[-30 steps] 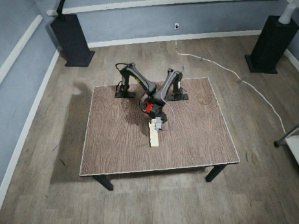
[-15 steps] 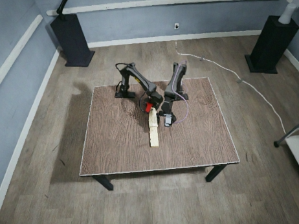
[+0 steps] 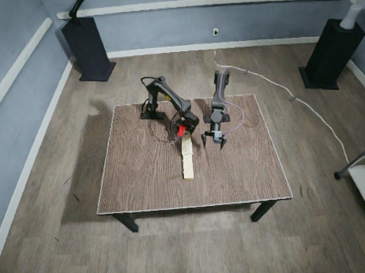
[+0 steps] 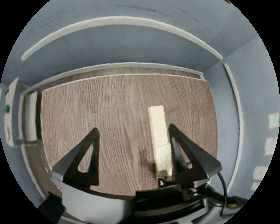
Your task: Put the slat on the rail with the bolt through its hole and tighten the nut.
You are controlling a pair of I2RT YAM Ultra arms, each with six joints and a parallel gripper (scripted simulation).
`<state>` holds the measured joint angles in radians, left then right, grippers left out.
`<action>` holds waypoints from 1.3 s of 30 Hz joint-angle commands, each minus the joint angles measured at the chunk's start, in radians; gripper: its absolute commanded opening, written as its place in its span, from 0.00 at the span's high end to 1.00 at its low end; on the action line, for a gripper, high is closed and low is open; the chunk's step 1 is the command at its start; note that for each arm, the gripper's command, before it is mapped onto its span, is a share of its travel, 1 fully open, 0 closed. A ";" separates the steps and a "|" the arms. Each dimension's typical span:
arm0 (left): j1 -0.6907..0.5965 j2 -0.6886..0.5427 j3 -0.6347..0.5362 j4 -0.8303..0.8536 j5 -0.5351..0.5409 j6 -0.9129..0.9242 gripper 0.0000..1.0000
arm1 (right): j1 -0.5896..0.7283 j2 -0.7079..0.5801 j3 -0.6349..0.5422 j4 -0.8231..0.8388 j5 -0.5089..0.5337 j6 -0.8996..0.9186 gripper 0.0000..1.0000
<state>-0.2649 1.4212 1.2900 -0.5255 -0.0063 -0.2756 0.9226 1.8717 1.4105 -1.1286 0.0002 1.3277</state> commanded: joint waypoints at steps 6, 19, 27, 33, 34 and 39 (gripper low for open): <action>0.101 -0.176 -0.081 0.232 -0.012 0.125 0.00 | 0.000 -0.006 0.004 0.002 0.000 0.000 0.00; 0.228 -0.354 -0.207 0.464 -0.013 0.255 0.00 | 0.000 -0.006 0.004 0.002 0.000 0.000 0.00; 0.270 -0.387 -0.248 0.539 0.012 0.283 0.00 | 0.000 -0.006 0.004 0.002 0.000 0.000 0.00; 0.270 -0.387 -0.238 0.542 0.014 0.279 0.00 | 0.000 -0.006 0.004 0.002 0.000 0.000 0.00; 0.270 -0.387 -0.238 0.542 0.014 0.279 0.00 | 0.000 -0.006 0.004 0.002 0.000 0.000 0.00; 0.271 -0.386 -0.238 0.543 0.014 0.278 0.00 | 0.000 -0.006 0.004 0.002 0.000 0.000 0.00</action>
<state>-0.0044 1.0527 1.0466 -0.0082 -0.0067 -0.0010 0.9226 1.8717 1.4105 -1.1286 0.0002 1.3277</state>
